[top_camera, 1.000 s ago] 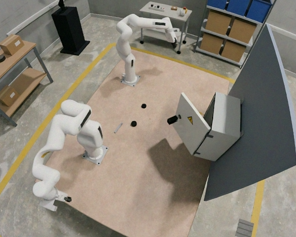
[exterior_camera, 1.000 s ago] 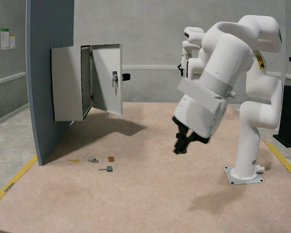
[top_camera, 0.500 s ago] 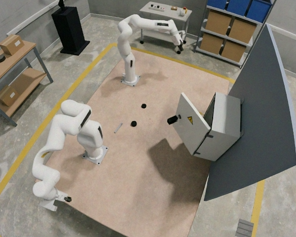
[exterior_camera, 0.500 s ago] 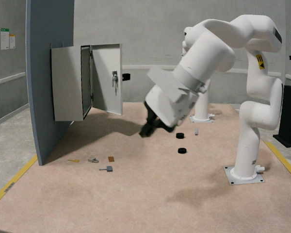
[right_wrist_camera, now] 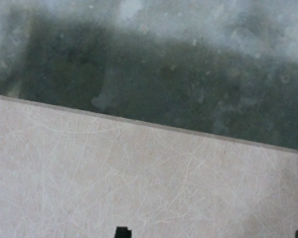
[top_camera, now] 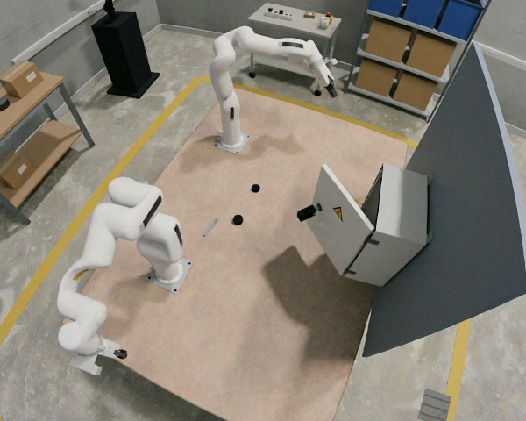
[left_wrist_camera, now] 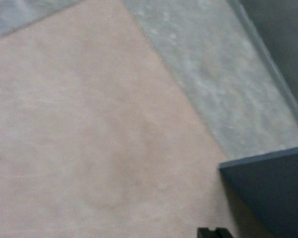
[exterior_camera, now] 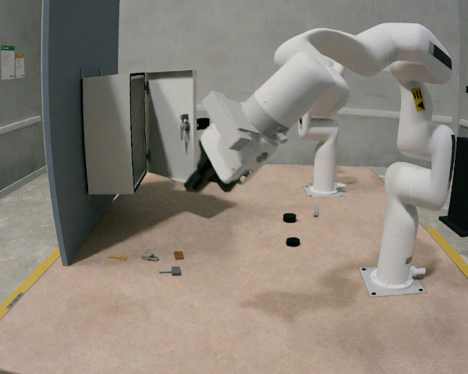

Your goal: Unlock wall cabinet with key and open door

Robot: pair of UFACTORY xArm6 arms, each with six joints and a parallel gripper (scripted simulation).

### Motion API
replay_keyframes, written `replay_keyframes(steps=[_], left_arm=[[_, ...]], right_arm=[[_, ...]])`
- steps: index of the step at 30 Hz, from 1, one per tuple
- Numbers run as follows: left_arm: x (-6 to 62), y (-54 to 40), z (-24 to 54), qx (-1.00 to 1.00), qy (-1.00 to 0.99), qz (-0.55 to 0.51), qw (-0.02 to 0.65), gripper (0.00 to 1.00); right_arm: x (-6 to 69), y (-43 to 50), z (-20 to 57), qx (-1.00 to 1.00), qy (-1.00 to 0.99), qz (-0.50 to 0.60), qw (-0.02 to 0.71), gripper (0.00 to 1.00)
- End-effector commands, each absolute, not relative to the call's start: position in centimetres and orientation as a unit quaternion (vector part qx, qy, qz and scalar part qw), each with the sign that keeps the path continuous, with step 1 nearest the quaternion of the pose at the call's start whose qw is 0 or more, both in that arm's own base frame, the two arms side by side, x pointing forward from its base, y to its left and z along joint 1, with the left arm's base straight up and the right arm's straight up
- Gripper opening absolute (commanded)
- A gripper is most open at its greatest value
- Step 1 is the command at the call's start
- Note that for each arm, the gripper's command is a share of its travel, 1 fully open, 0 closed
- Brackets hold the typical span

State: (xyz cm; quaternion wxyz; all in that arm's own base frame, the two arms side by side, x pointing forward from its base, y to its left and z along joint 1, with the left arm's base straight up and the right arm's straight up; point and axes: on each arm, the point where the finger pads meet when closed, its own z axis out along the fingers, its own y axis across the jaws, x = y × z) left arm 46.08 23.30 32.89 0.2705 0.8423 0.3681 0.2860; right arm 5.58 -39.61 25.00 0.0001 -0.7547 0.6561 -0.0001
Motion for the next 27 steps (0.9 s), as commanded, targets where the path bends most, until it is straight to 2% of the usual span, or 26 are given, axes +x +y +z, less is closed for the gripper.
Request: replay_keyframes(steps=[1,27], left_arm=[[49.0,20.5,34.1,0.836,0.344,0.307,0.298,0.0],[56.9,7.2,38.7,0.791,0.272,0.357,0.416,0.0]], right_arm=[[5.6,-39.7,25.1,-0.755,0.656,-0.001,-0.001,0.91],[5.6,-39.7,25.1,-0.755,0.656,-0.001,-0.001,0.91]])
